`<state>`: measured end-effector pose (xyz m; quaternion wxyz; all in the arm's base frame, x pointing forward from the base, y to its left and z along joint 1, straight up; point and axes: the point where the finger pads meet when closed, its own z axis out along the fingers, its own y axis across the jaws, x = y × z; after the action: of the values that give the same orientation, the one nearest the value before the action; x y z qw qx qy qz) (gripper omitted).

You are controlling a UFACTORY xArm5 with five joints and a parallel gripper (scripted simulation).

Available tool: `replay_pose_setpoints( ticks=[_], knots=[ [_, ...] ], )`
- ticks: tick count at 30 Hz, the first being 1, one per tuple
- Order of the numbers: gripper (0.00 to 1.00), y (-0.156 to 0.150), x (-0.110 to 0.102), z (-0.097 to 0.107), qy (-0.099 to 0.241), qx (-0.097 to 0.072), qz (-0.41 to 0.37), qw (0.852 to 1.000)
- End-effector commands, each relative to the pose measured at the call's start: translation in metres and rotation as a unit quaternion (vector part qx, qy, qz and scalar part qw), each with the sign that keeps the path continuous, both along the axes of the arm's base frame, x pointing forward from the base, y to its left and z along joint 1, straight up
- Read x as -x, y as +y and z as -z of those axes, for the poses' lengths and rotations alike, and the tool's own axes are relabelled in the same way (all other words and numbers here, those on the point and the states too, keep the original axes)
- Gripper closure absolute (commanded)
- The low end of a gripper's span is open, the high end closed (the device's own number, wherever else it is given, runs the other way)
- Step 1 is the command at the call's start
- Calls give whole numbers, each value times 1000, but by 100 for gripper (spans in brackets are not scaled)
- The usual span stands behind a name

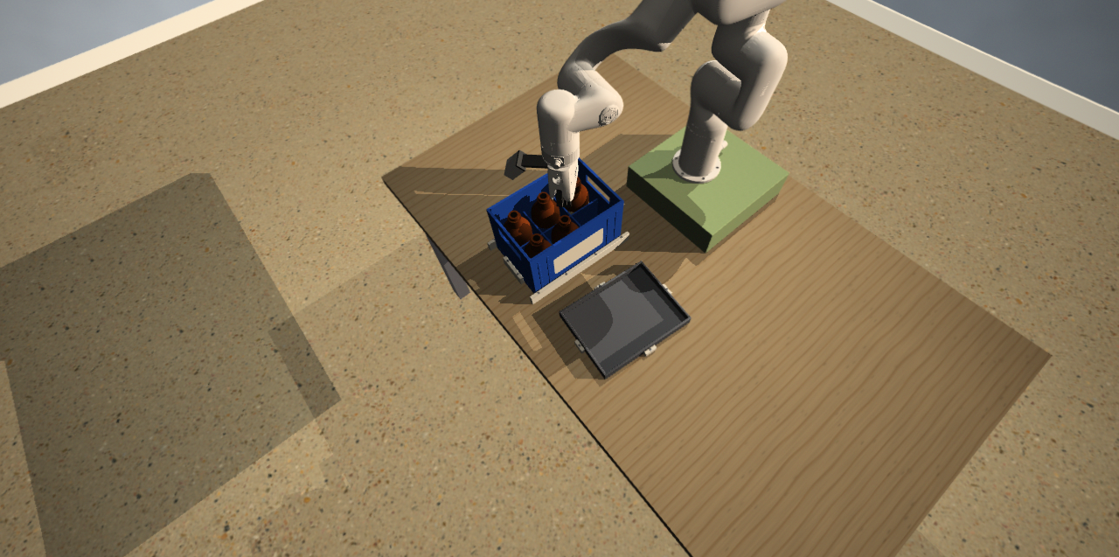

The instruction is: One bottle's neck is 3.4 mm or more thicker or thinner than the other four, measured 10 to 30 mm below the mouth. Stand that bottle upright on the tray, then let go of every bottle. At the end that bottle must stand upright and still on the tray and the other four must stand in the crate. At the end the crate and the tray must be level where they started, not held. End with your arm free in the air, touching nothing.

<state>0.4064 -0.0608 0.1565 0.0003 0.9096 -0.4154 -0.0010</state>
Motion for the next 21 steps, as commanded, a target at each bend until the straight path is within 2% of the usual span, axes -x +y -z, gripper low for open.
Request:
replay_pose_setpoints(
  ticks=[1, 14, 17, 21],
  knots=[
    [100, 0, -1, -1, -2, 0, 0, 1000],
    [100, -1, -2, -2, -2, 0, 0, 1000],
    [100, -30, -33, -5, -2, 0, 0, 1000],
    [100, -46, -48, -5, -2, 0, 0, 1000]
  ],
)
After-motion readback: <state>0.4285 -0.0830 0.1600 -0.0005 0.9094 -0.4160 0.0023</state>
